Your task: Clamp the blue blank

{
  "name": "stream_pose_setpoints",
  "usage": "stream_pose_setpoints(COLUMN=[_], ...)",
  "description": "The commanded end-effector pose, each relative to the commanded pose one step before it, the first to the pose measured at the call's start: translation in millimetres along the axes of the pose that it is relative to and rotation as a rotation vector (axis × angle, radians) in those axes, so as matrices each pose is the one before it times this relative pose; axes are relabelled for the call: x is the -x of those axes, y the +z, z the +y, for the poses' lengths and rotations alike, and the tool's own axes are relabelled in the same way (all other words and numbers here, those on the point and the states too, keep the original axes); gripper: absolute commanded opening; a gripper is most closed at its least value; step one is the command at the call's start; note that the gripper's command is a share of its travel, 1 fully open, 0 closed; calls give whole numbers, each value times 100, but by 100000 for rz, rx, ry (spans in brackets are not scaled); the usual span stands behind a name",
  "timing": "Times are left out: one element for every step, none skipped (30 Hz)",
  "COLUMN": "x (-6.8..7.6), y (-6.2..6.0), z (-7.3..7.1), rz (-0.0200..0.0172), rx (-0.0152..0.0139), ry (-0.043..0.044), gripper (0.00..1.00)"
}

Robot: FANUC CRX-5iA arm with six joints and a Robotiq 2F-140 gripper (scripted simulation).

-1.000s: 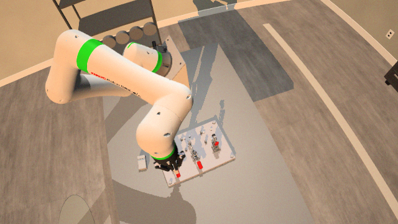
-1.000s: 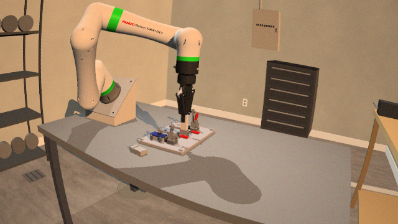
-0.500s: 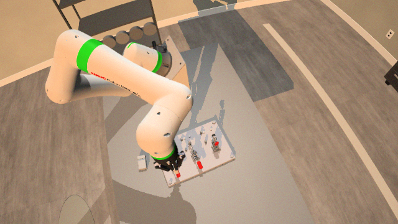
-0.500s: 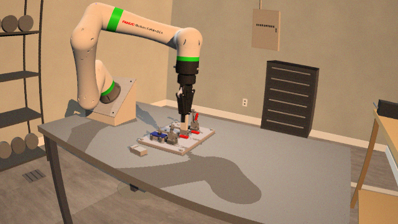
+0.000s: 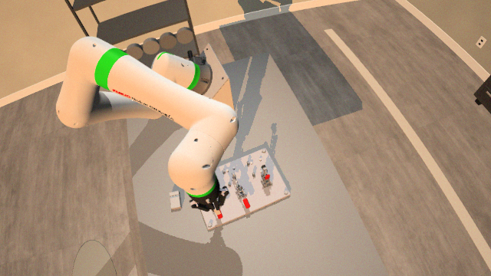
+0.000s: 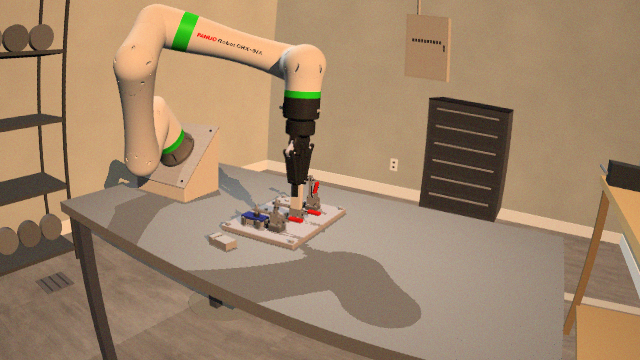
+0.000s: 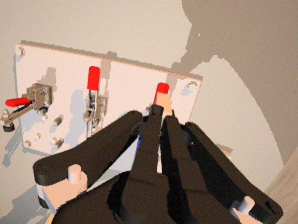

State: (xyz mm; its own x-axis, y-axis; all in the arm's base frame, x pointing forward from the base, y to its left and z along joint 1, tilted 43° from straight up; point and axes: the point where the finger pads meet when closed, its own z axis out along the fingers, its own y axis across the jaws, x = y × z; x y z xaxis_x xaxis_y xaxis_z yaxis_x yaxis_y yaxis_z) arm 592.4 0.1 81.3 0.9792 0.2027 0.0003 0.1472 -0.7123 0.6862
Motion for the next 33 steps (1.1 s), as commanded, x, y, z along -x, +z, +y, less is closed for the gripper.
stream_pose_setpoints(x=[-214, -80, -80, -76, -68, -58, -45, -31, -18, -8, -1, 0, 0, 0, 0, 0, 0, 0, 0, 0, 0, 0, 0, 0, 0, 0, 0, 0, 0, 0, 0, 0, 0], y=[-27, 0, 0, 0, 0, 0, 0, 0, 0, 0, 0, 0, 0, 1, 8, 20, 35, 50, 63, 75, 83, 87, 88, 83, 75, 64, 50, 35, 0, 0, 20, 8, 1], z=[-5, 1, 1, 1, 1, 1, 1, 0, 0, 0, 0, 0, 0, 0, 0, 0, 0, 0, 0, 0, 0, 0, 0, 0, 0, 0, 0, 0, 0, 0, 0, 0, 0], rz=[49, 0, 0, 0, 0, 0, 0, 0, 0, 0, 0, 0, 0, 0, 0, 0, 0, 0, 0, 0, 0, 0, 0, 0, 0, 0, 0, 0, 0, 0, 0, 0, 0], rx=[-10, 0, 0, 0, 0, 0, 0, 0, 0, 0, 0, 0, 0, 0, 0, 0, 0, 0, 0, 0, 0, -1, 1, 0, 0, 0, 0, 0, 0, 0, 0, 0, 0], ry=[-1, 0, 0, 0, 0, 0, 0, 0, 0, 0, 0, 0, 0, 0, 0, 0, 0, 0, 0, 0, 0, 0, 0, 0, 0, 0, 0, 0, 0, 0, 0, 0, 0], gripper=[0, 0, 0, 0, 0, 0, 0, 0, 0, 0, 0, 0, 0, 0, 0, 0, 0, 0, 0, 0, 0, 0, 0, 0, 0, 0, 0, 0, 0, 0, 0, 0, 0])
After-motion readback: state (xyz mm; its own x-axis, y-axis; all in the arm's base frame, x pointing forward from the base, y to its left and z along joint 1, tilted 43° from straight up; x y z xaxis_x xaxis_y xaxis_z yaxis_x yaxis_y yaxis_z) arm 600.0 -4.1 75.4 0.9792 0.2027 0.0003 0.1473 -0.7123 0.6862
